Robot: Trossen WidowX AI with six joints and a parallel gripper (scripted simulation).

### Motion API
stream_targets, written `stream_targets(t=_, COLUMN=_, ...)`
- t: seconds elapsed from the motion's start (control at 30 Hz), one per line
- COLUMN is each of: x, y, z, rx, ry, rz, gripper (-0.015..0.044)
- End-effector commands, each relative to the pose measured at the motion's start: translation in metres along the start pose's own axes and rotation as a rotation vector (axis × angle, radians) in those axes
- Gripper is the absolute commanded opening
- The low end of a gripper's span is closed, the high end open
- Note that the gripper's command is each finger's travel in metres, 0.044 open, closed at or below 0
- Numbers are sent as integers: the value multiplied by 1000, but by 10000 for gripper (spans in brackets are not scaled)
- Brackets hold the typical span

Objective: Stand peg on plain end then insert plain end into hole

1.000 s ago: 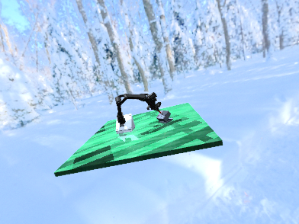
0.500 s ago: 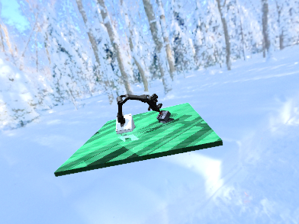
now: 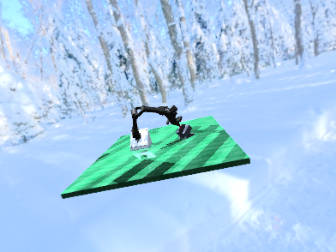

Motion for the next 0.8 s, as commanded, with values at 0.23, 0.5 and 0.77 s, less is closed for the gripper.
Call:
stream_targets(t=0.23, x=1, y=1, z=1, rx=0, ry=0, rz=0, gripper=0)
stream_targets(t=0.5, x=2, y=1, z=6, rx=0, ry=0, rz=0, gripper=0)
stream_targets(t=0.77, x=2, y=1, z=11, rx=0, ry=0, rz=0, gripper=0)
Point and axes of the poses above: the point midway between the two fingers, 35 mm back from their tips, its own z axis out along the fingers, its own x axis across the jaws, y = z × x, the point moved 4 cm from there along -z, back along the fingers, and after that the axes turned 7 degrees about -z, right-handed, at the moved point
